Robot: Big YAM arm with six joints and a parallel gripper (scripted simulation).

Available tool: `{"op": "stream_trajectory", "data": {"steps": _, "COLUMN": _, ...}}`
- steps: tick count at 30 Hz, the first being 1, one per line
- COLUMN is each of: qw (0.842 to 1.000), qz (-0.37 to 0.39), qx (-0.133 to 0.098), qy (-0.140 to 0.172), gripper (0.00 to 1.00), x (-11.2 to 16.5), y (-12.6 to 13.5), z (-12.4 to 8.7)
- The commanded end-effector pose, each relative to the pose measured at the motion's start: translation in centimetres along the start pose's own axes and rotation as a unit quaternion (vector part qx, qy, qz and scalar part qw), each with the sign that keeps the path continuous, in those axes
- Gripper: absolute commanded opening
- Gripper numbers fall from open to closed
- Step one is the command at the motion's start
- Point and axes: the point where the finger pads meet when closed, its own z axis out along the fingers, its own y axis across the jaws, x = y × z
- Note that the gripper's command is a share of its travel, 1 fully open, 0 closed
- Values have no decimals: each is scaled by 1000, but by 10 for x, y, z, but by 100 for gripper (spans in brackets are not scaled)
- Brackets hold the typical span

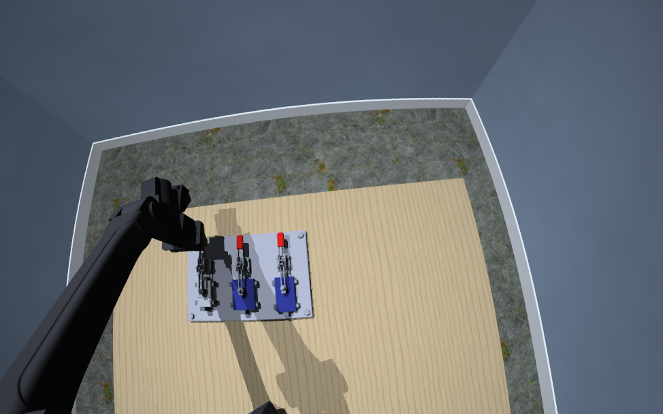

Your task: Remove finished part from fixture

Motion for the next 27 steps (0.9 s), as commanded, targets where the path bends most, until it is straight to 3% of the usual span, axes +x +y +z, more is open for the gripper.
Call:
{"op": "stream_trajectory", "data": {"steps": 1, "qw": 1000, "qz": 12, "qx": -4, "qy": -10, "gripper": 45, "x": -15, "y": -4, "z": 6}}
{"op": "stream_trajectory", "data": {"steps": 5, "qw": 1000, "qz": 12, "qx": -1, "qy": 4, "gripper": 45, "x": 0, "y": -7, "z": 21}}
{"op": "stream_trajectory", "data": {"steps": 16, "qw": 1000, "qz": 12, "qx": -1, "qy": 5, "gripper": 45, "x": 1, "y": -8, "z": 38}}
{"op": "stream_trajectory", "data": {"steps": 27, "qw": 1000, "qz": 12, "qx": -2, "qy": -1, "gripper": 45, "x": -1, "y": -7, "z": 32}}
